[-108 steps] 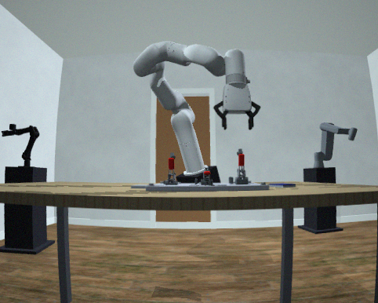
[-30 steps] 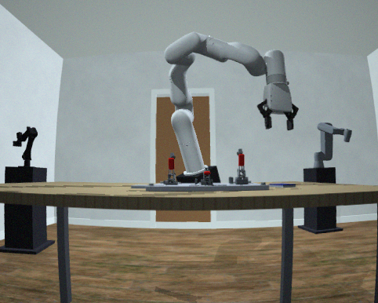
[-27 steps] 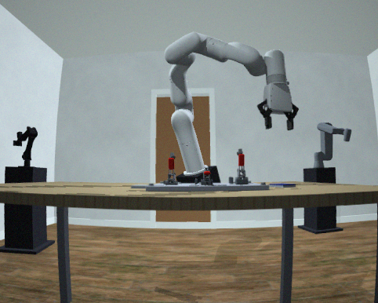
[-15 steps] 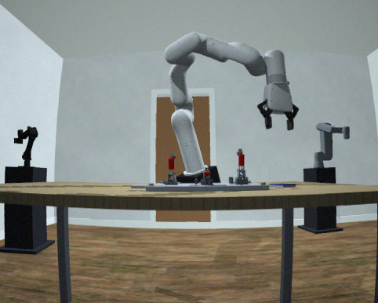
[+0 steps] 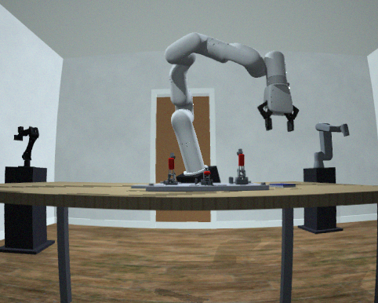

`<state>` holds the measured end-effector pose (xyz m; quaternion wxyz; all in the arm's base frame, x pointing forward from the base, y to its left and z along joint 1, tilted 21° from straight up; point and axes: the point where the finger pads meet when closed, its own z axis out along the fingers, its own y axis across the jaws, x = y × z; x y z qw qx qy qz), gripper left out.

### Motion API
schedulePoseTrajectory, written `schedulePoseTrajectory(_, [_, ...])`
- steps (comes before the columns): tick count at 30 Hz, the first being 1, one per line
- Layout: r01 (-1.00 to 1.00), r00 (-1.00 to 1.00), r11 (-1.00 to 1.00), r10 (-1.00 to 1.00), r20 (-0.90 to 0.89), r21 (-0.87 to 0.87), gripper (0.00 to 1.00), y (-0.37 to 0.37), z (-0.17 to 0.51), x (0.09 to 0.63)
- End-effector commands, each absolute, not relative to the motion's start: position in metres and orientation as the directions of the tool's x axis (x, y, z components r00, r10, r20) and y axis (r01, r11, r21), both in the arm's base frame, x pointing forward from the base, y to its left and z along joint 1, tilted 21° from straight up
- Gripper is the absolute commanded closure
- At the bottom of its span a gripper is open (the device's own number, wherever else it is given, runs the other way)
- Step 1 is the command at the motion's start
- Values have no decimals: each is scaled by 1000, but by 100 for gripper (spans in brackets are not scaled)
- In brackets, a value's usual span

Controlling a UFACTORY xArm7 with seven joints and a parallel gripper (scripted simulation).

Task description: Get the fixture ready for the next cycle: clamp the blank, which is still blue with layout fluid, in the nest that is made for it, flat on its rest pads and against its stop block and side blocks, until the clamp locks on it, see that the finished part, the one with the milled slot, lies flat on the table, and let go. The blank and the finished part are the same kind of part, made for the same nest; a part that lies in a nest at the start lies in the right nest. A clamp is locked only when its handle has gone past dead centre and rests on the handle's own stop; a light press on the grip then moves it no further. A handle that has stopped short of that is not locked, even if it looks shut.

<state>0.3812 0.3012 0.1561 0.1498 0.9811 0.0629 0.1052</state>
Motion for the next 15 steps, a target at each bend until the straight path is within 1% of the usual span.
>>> schedulePoseTrajectory(1, [92, 970, -948, 155, 189, 305, 1, 300, 149, 383])
schedulePoseTrajectory(15, [92, 970, -948, 155, 189, 305, 1, 284, 97, 396])
